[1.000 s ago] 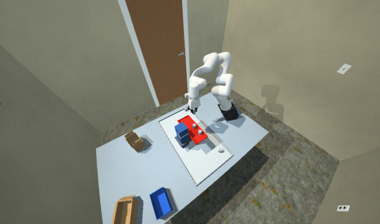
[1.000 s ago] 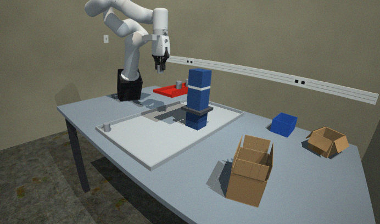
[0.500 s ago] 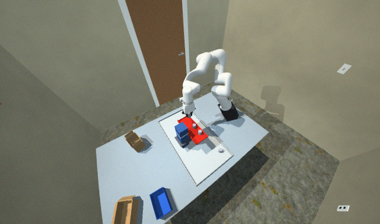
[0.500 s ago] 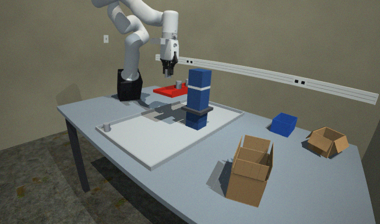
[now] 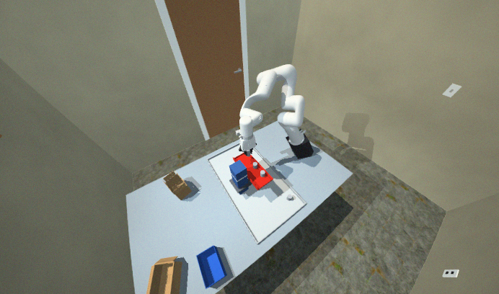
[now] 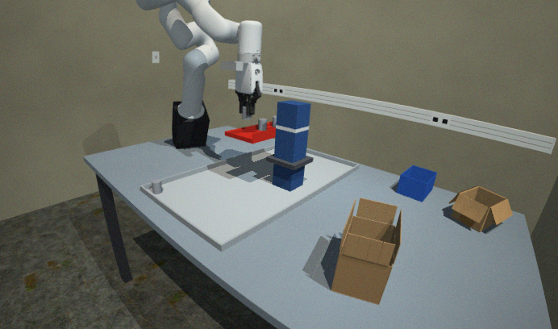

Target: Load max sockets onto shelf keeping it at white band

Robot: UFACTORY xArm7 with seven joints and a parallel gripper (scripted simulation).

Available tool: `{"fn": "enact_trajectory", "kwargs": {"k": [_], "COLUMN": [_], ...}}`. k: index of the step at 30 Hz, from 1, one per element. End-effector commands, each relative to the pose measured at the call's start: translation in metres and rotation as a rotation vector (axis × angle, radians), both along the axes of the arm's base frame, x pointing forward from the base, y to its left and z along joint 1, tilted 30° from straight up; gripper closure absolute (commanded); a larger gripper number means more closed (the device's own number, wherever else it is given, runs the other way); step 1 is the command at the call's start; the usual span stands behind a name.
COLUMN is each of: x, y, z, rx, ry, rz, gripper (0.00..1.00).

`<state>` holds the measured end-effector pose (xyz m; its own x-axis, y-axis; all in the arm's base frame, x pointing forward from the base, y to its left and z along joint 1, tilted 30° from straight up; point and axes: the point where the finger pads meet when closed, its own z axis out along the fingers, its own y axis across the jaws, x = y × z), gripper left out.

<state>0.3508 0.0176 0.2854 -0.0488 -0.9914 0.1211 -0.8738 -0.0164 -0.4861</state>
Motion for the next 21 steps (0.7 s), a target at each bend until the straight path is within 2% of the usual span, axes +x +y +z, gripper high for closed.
{"fn": "enact_trajectory", "kwargs": {"k": [1,12,21], "x": [0.007,0.009,0.016], "y": [-0.001,-0.002,-0.004], "z": [-0.008,-0.01,-0.023], "rx": [0.0,0.0,0.0], "ry": [-0.004,-0.004,-0.004], "rz": [0.0,0.0,0.0], "gripper": [1.0,1.0,1.0]}}
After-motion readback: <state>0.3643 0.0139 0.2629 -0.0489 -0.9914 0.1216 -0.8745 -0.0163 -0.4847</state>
